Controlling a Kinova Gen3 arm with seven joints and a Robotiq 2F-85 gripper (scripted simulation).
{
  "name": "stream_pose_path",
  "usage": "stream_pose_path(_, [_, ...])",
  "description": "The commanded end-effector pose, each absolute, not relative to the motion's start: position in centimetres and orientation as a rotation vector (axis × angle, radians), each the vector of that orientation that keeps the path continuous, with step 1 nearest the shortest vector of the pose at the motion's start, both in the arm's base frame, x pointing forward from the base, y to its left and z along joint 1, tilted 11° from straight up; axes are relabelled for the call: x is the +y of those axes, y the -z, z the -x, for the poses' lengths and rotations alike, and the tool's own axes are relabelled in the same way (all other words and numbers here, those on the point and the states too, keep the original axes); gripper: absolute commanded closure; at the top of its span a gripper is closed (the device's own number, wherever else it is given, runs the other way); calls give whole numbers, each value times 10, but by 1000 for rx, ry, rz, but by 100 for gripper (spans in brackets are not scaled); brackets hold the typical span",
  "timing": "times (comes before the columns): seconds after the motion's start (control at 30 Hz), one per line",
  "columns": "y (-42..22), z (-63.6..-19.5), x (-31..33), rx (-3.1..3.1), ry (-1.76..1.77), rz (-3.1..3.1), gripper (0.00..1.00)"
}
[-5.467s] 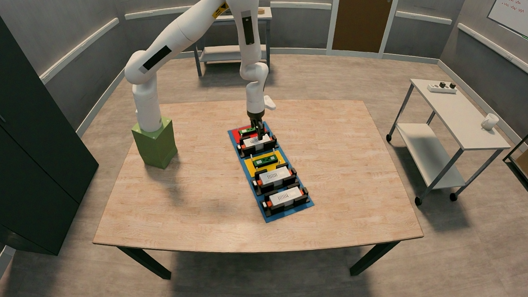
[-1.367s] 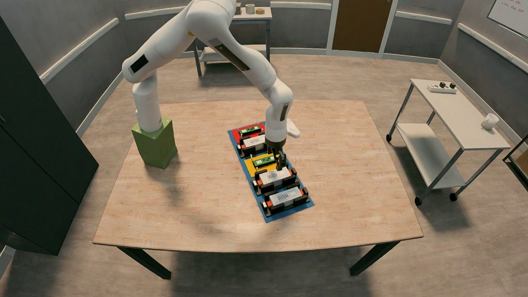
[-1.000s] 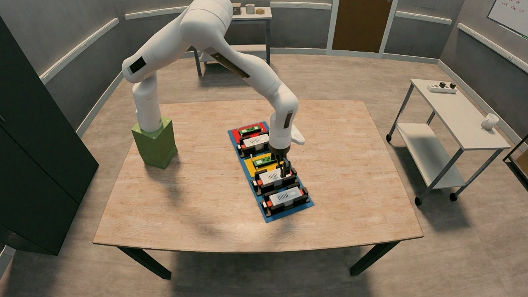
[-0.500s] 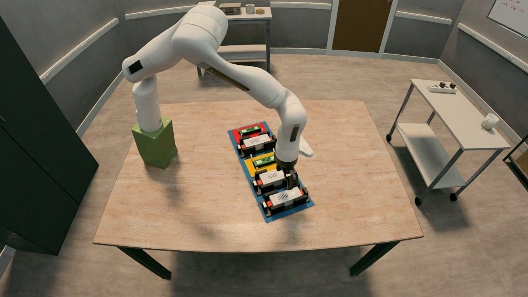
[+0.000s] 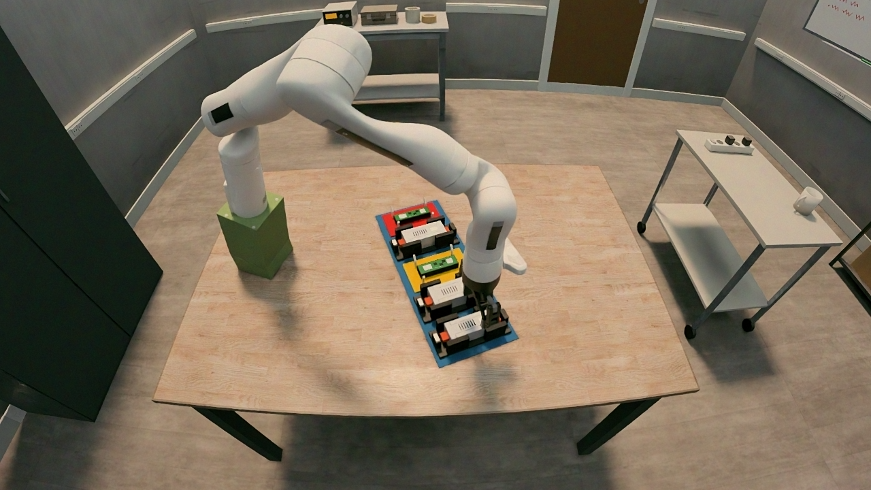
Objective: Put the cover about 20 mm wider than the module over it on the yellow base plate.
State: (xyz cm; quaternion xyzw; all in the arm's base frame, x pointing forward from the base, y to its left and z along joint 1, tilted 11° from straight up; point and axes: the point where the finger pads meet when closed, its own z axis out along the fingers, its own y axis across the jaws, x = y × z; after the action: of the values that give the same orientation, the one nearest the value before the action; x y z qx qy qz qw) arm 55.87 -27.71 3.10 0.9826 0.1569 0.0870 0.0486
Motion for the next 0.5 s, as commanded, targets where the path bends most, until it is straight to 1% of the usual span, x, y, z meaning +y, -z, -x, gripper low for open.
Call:
stream_pose_path(0.0, [-32,-560,-278,478,-267,-2994,0])
stream_pose_path(0.47, [-32,-558,-272,478,-267,-2994,0])
